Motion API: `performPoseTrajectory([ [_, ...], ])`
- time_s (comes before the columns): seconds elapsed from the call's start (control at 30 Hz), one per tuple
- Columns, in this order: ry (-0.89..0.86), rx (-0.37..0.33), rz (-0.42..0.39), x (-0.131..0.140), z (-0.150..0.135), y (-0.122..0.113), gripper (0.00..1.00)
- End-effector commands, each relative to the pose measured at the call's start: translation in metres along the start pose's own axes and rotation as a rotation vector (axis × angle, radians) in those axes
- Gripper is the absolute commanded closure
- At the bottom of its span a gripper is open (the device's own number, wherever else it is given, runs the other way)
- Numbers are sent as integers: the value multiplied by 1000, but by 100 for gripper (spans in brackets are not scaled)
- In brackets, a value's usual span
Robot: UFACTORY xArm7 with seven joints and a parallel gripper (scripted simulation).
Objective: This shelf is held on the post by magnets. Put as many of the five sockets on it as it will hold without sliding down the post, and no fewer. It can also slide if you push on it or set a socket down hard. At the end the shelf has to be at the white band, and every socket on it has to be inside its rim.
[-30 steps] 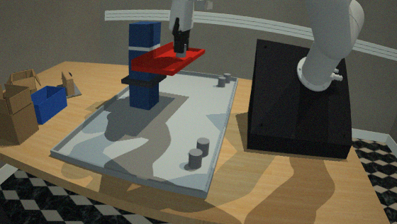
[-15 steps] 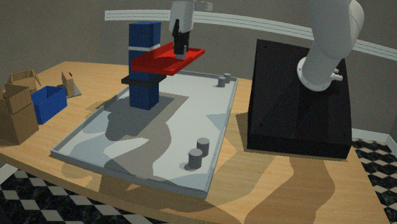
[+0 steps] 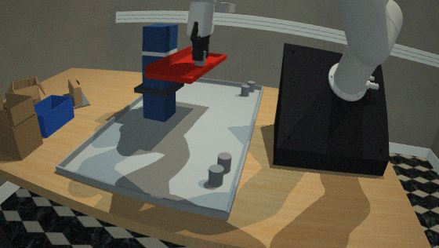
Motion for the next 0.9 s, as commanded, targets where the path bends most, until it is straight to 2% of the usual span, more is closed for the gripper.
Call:
performPoseTrajectory([
  [0.0, 0, -3, -4, 1, -1, -1, 100],
  [0.87, 0, -3, -4, 1, -1, 3, 100],
])
Point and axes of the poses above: the point where the finger pads meet when closed, its own y axis out along the fingers, its own z axis across the jaws, x = y × z, the point moved 3 cm from there along -y, back along the fingers, and after that the axes turned 13 degrees about -y, right-handed, at the moved point
